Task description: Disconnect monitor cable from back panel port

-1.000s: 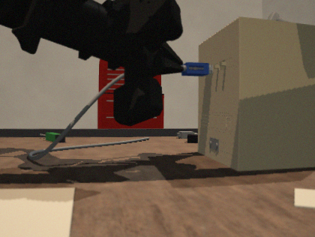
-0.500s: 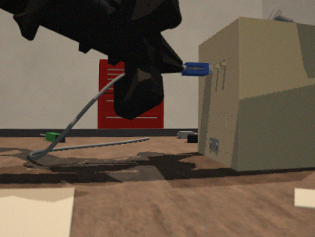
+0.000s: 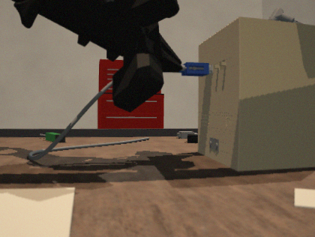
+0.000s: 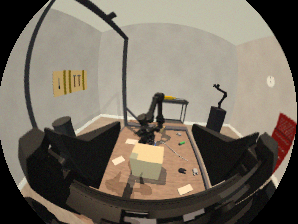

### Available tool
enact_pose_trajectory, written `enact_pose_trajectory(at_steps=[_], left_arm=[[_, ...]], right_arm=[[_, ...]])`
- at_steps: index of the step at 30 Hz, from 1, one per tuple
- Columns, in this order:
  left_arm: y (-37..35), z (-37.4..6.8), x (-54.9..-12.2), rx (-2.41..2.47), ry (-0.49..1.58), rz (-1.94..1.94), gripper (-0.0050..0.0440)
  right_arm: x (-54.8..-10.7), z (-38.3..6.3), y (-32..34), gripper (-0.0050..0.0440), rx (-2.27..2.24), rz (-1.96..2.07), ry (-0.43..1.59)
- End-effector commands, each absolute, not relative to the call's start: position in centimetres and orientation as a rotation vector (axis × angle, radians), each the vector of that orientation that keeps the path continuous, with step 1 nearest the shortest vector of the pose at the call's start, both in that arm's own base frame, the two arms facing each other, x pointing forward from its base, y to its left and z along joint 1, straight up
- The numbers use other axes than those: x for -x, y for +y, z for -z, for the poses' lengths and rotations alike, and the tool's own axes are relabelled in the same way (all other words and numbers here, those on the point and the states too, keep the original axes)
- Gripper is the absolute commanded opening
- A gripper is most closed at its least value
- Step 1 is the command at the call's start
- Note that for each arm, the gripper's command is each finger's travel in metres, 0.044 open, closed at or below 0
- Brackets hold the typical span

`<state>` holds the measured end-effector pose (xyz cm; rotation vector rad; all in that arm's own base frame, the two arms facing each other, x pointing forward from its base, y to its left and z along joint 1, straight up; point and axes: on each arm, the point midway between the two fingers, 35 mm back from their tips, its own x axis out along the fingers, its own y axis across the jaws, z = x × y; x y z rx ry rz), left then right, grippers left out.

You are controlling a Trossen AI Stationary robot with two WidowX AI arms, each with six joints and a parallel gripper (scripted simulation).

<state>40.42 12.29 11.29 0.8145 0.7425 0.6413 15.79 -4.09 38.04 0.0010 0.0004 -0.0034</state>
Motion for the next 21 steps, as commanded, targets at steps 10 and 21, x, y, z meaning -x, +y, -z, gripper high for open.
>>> enact_pose_trajectory(at_steps=[10,21], left_arm=[[12.49,-12.43,-40.41,-0.662,0.705,-0.611,0.0000],[12.50,-12.45,-40.40,-0.653,0.704,-0.608,0.0024]], right_arm=[[-15.76,-38.37,-3.94,0.0440,0.006,0.000,-0.001],[-15.76,-38.37,-3.94,0.0440,0.006,0.000,-0.001]])
